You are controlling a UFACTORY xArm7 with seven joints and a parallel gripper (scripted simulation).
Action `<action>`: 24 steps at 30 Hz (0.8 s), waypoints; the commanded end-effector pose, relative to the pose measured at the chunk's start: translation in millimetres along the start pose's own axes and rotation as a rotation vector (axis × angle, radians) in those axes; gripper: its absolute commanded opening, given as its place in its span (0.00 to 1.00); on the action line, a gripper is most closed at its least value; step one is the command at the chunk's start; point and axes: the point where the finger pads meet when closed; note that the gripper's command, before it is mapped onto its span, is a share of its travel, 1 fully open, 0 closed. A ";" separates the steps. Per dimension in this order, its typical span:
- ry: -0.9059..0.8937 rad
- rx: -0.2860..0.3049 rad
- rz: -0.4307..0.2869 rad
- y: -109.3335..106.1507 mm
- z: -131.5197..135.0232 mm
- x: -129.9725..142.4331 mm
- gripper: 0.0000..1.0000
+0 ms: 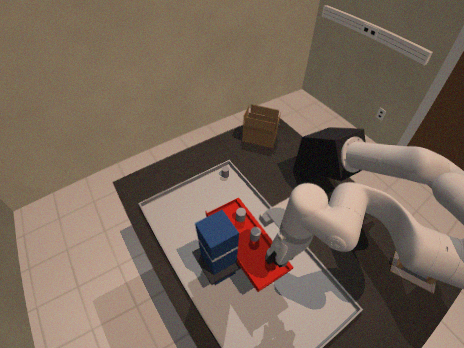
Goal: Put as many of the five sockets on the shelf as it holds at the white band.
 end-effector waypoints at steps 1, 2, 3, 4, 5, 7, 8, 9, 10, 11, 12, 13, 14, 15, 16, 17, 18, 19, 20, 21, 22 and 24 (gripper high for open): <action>0.000 -0.003 0.001 -2.4 -0.7 -0.1 0.00; 0.000 -0.003 0.001 -2.4 -0.7 -0.1 0.00; 0.000 -0.003 0.001 -2.4 -0.7 -0.1 0.00; 0.000 -0.003 0.001 -2.4 -0.7 -0.1 0.00; 0.000 -0.003 0.001 -2.4 -0.7 -0.1 0.00; 0.000 -0.003 0.001 -2.4 -0.7 -0.1 0.00; 0.000 -0.003 0.001 -2.4 -0.7 -0.1 0.00; 0.000 -0.003 0.001 -2.5 -0.5 -0.2 0.00; 0.000 -0.002 0.002 -3.3 0.5 -0.7 0.00; 0.001 -0.001 0.006 -5.2 2.9 -2.0 0.00; 0.002 0.001 0.011 -8.6 7.2 -4.0 0.00; 0.004 0.003 0.018 -13.4 13.4 -6.6 0.00; 0.006 0.006 0.027 -19.7 21.5 -9.6 0.00; 0.008 0.008 0.035 -27.1 31.3 -12.5 0.00; 0.010 0.010 0.043 -35.3 42.6 -14.8 0.00; 0.012 0.011 0.048 -43.8 54.9 -16.3 0.00; 0.012 0.011 0.048 -43.8 54.9 -16.3 0.00; 0.012 0.011 0.048 -43.8 54.9 -16.3 0.00; 0.012 0.011 0.048 -43.8 54.9 -16.3 0.00; 0.013 0.011 0.050 -52.1 67.7 -16.8 0.00; 0.013 0.010 0.049 -59.6 80.5 -16.3 0.00; 0.012 0.008 0.044 -66.1 92.8 -15.0 0.00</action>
Point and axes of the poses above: the point where the finger pads meet when closed, its own y axis out along the fingers, its own z axis across the jaws, x = y × z, and after that the axes turned 2 degrees about y, right-handed
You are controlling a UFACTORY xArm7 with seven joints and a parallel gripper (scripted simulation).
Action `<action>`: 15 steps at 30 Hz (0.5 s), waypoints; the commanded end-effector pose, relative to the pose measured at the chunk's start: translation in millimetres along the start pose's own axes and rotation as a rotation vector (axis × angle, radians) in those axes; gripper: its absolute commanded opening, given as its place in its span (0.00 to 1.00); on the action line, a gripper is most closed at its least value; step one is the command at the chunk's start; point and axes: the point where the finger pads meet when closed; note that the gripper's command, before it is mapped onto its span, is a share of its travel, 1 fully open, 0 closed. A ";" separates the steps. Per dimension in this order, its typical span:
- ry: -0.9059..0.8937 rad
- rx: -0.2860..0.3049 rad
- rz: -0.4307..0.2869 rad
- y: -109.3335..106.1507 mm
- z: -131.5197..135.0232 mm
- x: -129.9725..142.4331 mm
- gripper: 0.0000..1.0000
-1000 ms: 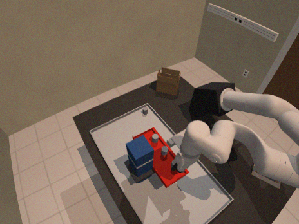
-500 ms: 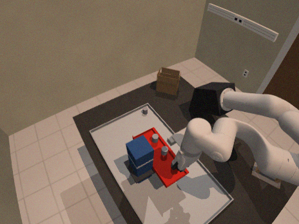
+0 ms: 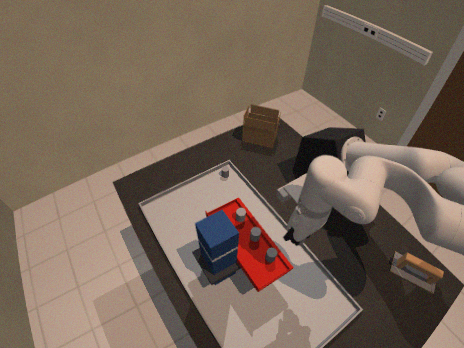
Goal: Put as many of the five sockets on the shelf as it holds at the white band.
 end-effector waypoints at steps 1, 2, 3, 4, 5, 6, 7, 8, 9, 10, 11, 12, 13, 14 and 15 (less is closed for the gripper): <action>-0.002 -0.038 0.025 -29.6 44.8 4.0 0.00; -0.002 -0.038 0.025 -29.6 44.8 4.0 0.00; -0.004 -0.041 0.016 -33.2 54.9 6.0 0.00; -0.007 -0.043 0.007 -35.8 63.2 7.9 0.00; -0.009 -0.045 0.000 -37.5 69.5 9.6 0.00; -0.011 -0.046 -0.006 -38.6 73.9 10.8 0.00; -0.012 -0.047 -0.009 -39.1 76.4 11.6 0.00; -0.012 -0.047 -0.011 -39.4 77.4 11.9 0.00; -0.013 -0.047 -0.011 -39.4 77.5 12.0 0.00; -0.013 -0.047 -0.011 -39.4 77.5 12.0 0.00; -0.013 -0.047 -0.011 -39.4 77.5 12.0 0.00; -0.013 -0.047 -0.011 -39.4 77.5 12.0 0.00; -0.013 -0.047 -0.011 -39.4 77.5 12.0 0.00; -0.013 -0.047 -0.011 -39.4 77.5 12.0 0.00; -0.013 -0.047 -0.011 -39.4 77.5 12.0 0.00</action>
Point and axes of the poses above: the point where the finger pads meet when closed, its own y axis out along the fingers, its own z axis across the jaws, x = y × z, and after that the axes turned 2 degrees about y, right-handed
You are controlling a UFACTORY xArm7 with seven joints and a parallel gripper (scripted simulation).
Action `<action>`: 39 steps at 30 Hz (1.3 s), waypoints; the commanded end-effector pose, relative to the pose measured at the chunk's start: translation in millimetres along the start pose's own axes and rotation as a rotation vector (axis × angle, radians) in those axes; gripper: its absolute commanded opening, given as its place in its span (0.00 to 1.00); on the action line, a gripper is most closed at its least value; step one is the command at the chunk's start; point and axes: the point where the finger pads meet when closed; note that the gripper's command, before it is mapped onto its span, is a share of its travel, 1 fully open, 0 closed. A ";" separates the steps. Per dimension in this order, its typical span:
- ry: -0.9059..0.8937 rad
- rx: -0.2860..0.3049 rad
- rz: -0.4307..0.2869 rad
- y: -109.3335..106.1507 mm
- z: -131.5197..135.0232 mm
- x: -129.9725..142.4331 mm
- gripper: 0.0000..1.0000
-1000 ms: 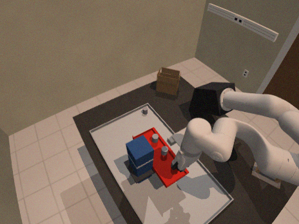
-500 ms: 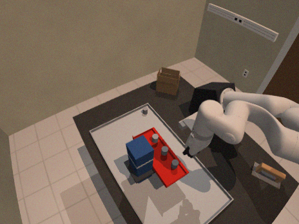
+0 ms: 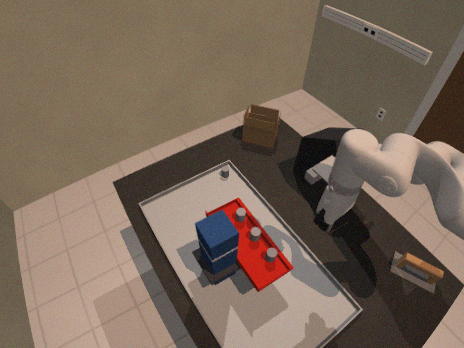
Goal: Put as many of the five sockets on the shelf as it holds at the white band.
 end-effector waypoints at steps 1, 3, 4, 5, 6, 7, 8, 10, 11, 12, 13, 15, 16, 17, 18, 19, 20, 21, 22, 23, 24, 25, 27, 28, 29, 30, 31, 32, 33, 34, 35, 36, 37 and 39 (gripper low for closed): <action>0.021 -0.045 0.051 -1.0 4.6 -4.2 0.00; 0.021 -0.045 0.051 -1.0 4.6 -4.2 0.00; 0.021 -0.045 0.051 -1.0 4.6 -4.2 0.00; 0.022 -0.045 0.051 -1.0 4.7 -3.9 0.00; 0.027 -0.046 0.053 -1.5 5.3 -1.8 0.00; 0.037 -0.047 0.056 -2.4 6.7 3.2 0.00; 0.052 -0.050 0.061 -3.7 9.1 12.1 0.00; 0.079 -0.058 0.071 -5.5 16.6 42.6 0.00; 0.082 -0.062 0.072 -4.9 22.5 63.3 0.00; 0.082 -0.062 0.072 -4.9 22.5 63.3 0.00; 0.082 -0.062 0.072 -4.9 22.5 63.3 0.00; 0.082 -0.062 0.072 -4.9 22.5 63.3 0.00; 0.077 -0.064 0.071 -2.8 30.0 85.6 0.00; 0.065 -0.062 0.066 0.4 38.9 107.1 0.00; 0.065 -0.062 0.066 0.4 38.9 107.1 0.00; 0.065 -0.062 0.066 0.4 38.9 107.1 0.00; 0.050 -0.058 0.061 3.9 48.2 125.5 0.00; 0.050 -0.058 0.061 3.9 48.2 125.5 0.00; 0.036 -0.052 0.056 7.0 56.2 139.2 0.00; 0.026 -0.048 0.052 9.1 61.7 147.6 0.00; 0.021 -0.046 0.051 10.0 64.2 151.2 0.00; 0.021 -0.045 0.051 10.2 64.6 151.8 0.00; 0.021 -0.045 0.051 10.2 64.6 151.8 0.00; 0.021 -0.045 0.051 10.2 64.6 151.8 0.00; 0.021 -0.045 0.051 10.2 64.6 151.8 0.00; 0.021 -0.045 0.051 10.2 64.6 151.8 0.00; 0.021 -0.045 0.051 10.2 64.6 151.8 0.00; 0.021 -0.045 0.051 10.2 64.6 151.8 0.00; 0.021 -0.045 0.051 10.2 64.6 151.8 0.00; 0.021 -0.045 0.051 10.2 64.6 151.8 0.00; 0.021 -0.045 0.051 10.2 64.6 151.8 0.00; 0.021 -0.045 0.051 10.2 64.6 151.8 0.00; 0.021 -0.045 0.051 10.2 64.6 151.8 0.00; 0.021 -0.045 0.051 10.4 64.5 151.8 0.00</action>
Point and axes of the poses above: the point where the finger pads meet when closed, its own y axis out along the fingers, its own z axis across the jaws, x = y × z, and after that the axes turned 2 degrees about y, right-handed
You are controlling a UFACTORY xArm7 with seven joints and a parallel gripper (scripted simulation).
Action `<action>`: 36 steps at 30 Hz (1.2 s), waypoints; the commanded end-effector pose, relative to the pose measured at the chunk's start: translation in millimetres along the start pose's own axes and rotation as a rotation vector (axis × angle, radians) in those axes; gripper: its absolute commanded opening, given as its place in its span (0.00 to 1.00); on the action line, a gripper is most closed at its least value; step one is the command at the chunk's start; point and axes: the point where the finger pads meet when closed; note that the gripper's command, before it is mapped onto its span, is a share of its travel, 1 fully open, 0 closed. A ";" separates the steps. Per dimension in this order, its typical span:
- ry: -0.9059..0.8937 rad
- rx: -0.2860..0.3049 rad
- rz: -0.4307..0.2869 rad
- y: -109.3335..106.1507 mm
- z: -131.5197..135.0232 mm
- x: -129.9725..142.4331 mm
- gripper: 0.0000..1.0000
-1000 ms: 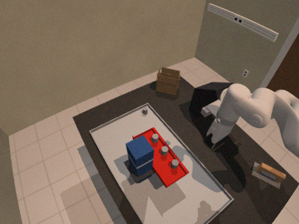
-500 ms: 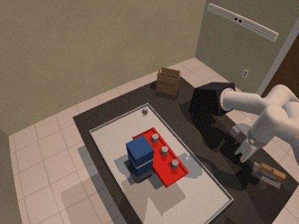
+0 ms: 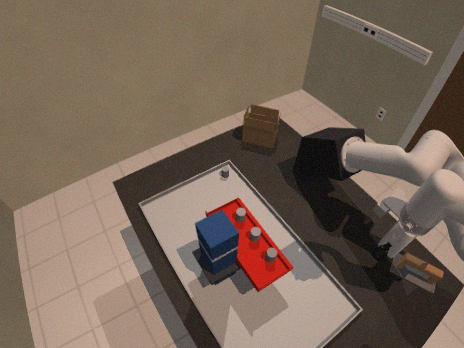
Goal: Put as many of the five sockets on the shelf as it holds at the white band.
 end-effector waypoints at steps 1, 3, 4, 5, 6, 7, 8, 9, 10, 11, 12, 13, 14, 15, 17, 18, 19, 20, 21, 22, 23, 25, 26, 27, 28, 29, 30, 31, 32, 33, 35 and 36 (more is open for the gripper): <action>-0.001 -0.002 0.000 -0.1 -0.3 0.5 0.00; -0.001 -0.002 0.000 0.7 -0.6 0.5 0.00; -0.001 -0.002 0.000 1.2 -0.8 0.5 0.00; -0.001 -0.002 0.000 2.0 -1.1 0.5 0.00; -0.001 -0.002 0.000 2.8 -1.4 0.5 0.00; -0.001 -0.002 0.000 3.9 -1.8 0.5 0.00; -0.001 -0.002 0.000 5.1 -2.2 0.5 0.00; -0.001 -0.002 0.000 5.1 -2.2 0.5 0.00; -0.001 -0.002 0.000 5.1 -2.2 0.5 0.00; -0.001 -0.002 0.000 6.4 -2.8 0.6 0.00; -0.001 -0.002 0.000 8.0 -3.3 0.6 0.00; -0.001 -0.002 0.000 9.7 -4.0 0.6 0.00; -0.001 -0.002 0.000 11.5 -4.7 0.6 0.00; -0.001 -0.002 0.000 13.6 -5.4 0.7 0.00; -0.001 -0.002 0.000 18.2 -7.1 0.7 0.00; -0.001 -0.002 0.000 20.8 -8.1 0.8 0.00; -0.001 -0.002 0.000 23.5 -9.1 0.8 0.00; -0.001 -0.002 0.000 26.3 -10.2 0.9 0.00; -0.001 -0.002 0.000 29.3 -11.3 0.9 0.00; -0.001 -0.002 0.000 32.5 -12.4 0.9 0.00; -0.001 -0.002 0.000 35.7 -13.7 1.0 0.00; -0.001 -0.002 0.000 42.7 -16.2 1.1 0.00; -0.001 -0.002 0.000 42.7 -16.2 1.1 0.00; -0.001 -0.002 0.000 42.7 -16.2 1.1 0.00; -0.001 -0.002 0.000 46.3 -17.6 1.1 0.00; -0.001 -0.002 0.000 50.0 -19.0 1.2 0.00; -0.001 -0.002 0.000 53.8 -20.4 1.3 0.00; -0.001 -0.002 0.000 57.8 -21.8 1.3 0.00; -0.001 -0.002 0.000 61.8 -23.3 1.4 0.00; -0.001 -0.002 0.000 65.8 -24.8 1.4 0.00; -0.001 -0.002 0.000 74.2 -27.9 1.6 0.00; -0.001 -0.002 0.000 78.4 -29.5 1.6 0.00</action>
Point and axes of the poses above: the point where the finger pads meet when closed, its own y axis out along the fingers, its own z axis across the jaws, x = y × z, and after that the axes turned 2 degrees about y, right-handed
